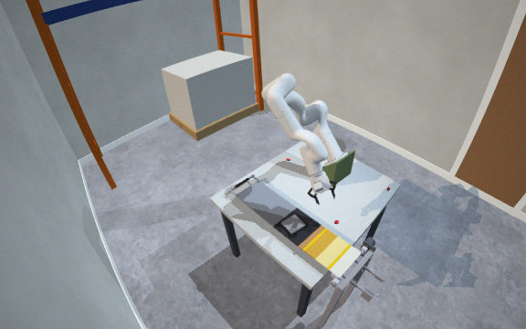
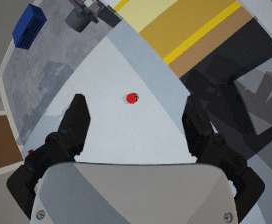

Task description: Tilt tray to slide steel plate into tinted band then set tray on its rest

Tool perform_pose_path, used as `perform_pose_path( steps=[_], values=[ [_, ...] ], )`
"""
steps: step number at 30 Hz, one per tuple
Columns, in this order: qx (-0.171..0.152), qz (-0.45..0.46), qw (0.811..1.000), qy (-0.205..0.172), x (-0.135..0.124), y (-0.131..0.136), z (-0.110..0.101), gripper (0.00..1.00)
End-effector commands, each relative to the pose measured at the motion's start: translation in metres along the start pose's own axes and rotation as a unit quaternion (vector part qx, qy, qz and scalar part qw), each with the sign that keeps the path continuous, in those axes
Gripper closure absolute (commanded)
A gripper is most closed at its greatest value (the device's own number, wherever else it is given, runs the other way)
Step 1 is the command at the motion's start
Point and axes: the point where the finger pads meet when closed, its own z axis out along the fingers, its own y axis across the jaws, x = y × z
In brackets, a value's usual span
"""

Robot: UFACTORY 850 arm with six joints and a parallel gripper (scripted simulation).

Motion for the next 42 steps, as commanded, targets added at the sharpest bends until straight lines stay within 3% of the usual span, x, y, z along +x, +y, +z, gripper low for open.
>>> perform_pose_path(
  steps=[1,3,4,20,21,37,38,42],
  values=[
    [-0.006,0.019,1.000,0.006,0.005,0.006,-0.002,0.00],
    [-0.006,0.019,1.000,0.006,0.005,0.006,-0.002,0.00],
    [-0.019,0.068,0.997,0.018,0.014,0.023,-0.008,0.00],
    [-0.035,0.126,0.991,0.032,0.024,0.043,-0.015,0.00],
    [-0.047,0.174,0.983,0.044,0.031,0.060,-0.021,0.00],
    [-0.065,0.241,0.966,0.061,0.039,0.084,-0.031,0.00],
    [-0.075,0.284,0.953,0.072,0.044,0.100,-0.037,0.00],
    [-0.081,0.306,0.945,0.078,0.046,0.109,-0.041,0.00]
  ],
)
